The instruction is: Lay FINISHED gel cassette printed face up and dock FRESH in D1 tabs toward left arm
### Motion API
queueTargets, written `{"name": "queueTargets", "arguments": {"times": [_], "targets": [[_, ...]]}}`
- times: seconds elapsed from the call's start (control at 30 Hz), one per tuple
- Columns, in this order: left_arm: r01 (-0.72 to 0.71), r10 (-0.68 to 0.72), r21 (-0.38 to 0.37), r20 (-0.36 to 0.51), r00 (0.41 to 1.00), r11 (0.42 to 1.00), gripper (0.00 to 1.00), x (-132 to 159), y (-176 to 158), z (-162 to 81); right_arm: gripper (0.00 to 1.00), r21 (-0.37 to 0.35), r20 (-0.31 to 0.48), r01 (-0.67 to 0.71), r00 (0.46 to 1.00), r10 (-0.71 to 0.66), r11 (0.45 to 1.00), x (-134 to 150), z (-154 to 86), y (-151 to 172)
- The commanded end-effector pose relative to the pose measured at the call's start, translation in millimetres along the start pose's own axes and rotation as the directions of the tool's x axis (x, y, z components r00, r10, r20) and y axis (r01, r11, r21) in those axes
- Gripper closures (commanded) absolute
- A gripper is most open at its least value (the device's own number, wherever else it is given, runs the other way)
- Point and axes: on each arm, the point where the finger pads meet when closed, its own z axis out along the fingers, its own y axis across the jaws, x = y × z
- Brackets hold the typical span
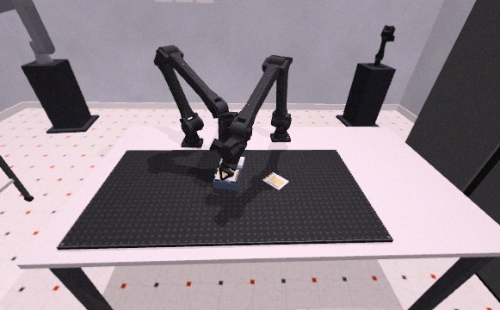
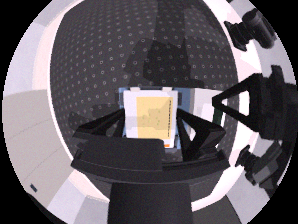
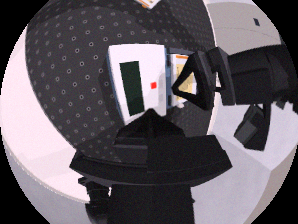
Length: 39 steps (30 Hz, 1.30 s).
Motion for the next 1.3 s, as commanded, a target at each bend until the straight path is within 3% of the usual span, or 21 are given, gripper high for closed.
{"name": "queueTargets", "arguments": {"times": [0.0,1.27], "targets": [[-0.012,0.012,-0.025,0.024,1.000,1.000,1.00,-2.5,2.8,-10.2,1.00,-0.114,-0.126,0.063,0.989,-0.077,0.991,49.2,39.0,51.1],[-0.012,0.014,-0.025,0.087,0.996,1.000,1.00,-3.0,2.8,-14.3,1.00,-0.114,-0.126,0.063,0.989,-0.077,0.991,49.2,39.0,51.1]]}}
